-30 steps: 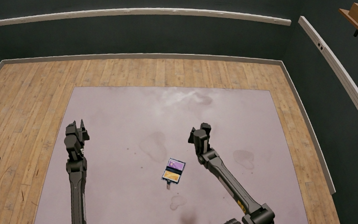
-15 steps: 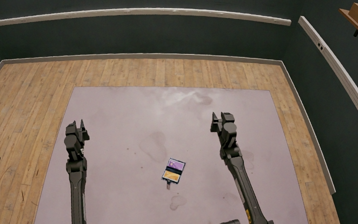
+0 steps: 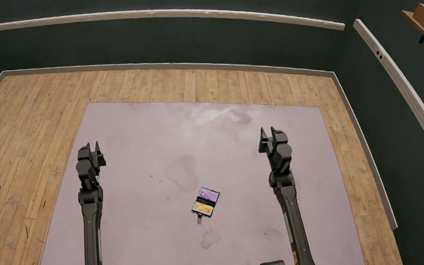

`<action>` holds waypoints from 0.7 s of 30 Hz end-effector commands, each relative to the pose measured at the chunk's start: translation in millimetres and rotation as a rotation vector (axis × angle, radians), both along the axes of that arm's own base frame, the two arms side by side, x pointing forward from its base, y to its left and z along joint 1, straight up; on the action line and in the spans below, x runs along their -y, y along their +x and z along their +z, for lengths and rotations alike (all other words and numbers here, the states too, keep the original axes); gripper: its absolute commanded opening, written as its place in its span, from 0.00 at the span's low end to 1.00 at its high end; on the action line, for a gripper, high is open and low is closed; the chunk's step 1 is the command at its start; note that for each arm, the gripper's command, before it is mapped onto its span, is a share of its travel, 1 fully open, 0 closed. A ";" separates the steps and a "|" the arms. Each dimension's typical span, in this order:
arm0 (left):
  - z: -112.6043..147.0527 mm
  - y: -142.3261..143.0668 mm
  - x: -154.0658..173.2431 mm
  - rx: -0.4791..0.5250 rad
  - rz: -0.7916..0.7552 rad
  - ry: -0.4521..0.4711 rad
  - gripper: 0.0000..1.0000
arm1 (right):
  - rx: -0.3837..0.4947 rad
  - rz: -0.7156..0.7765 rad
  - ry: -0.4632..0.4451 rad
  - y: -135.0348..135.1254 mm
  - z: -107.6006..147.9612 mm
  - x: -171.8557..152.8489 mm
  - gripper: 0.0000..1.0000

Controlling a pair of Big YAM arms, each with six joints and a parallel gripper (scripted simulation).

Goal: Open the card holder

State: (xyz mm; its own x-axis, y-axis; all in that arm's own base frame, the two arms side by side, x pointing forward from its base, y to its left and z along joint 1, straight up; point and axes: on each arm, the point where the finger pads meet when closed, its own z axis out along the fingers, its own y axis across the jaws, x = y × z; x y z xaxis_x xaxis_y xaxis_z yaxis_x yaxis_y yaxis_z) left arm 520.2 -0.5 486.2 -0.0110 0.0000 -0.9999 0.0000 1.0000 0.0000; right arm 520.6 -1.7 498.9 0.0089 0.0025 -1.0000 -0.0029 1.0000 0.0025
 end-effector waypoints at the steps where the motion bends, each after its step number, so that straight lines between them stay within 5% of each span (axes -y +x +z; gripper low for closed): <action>1: 22.3 -0.5 0.0 0.039 0.000 0.000 0.36 | 0.058 -0.001 0.013 -7.5 26.0 -1.6 0.43; 5: 22.3 -0.5 0.0 0.039 0.000 0.000 0.36 | 0.008 0.003 -0.002 1.5 -0.1 -5.0 0.43; 12: 22.3 -0.5 0.0 0.039 0.000 0.000 0.36 | 0.048 -0.006 -0.008 -6.6 21.5 0.3 0.43; 13: 85.1 -17.8 0.0 0.158 0.000 0.000 0.36 | 0.019 0.004 -0.013 -7.5 5.6 -5.8 0.43; 14: 83.8 -16.8 0.0 0.154 0.000 0.000 0.36 | 0.025 0.002 -0.016 -7.9 7.2 -5.7 0.43; 15: 15.9 8.1 0.0 0.015 0.000 0.000 0.36 | 0.055 -0.009 -0.016 -7.0 22.0 -0.5 0.43; 16: 0.3 10.1 0.0 -0.012 0.000 0.000 0.36 | 0.071 -0.010 -0.014 0.5 33.8 0.6 0.43; 17: 48.1 5.5 0.0 0.068 0.000 0.000 0.36 | 0.048 0.000 -0.009 0.3 22.5 -3.1 0.43; 21: 57.8 3.5 0.0 0.100 0.000 0.000 0.36 | 0.044 0.003 -0.006 -1.5 22.1 -4.6 0.43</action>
State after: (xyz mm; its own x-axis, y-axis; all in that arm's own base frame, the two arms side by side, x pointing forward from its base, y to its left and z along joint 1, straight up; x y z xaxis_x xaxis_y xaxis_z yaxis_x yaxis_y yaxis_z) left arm 519.6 -0.5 489.4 -0.0054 0.0000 -1.0000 0.0000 1.0000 0.0000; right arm 519.0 -0.8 492.5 0.0007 -0.0003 -1.0000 0.0006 1.0000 -0.0003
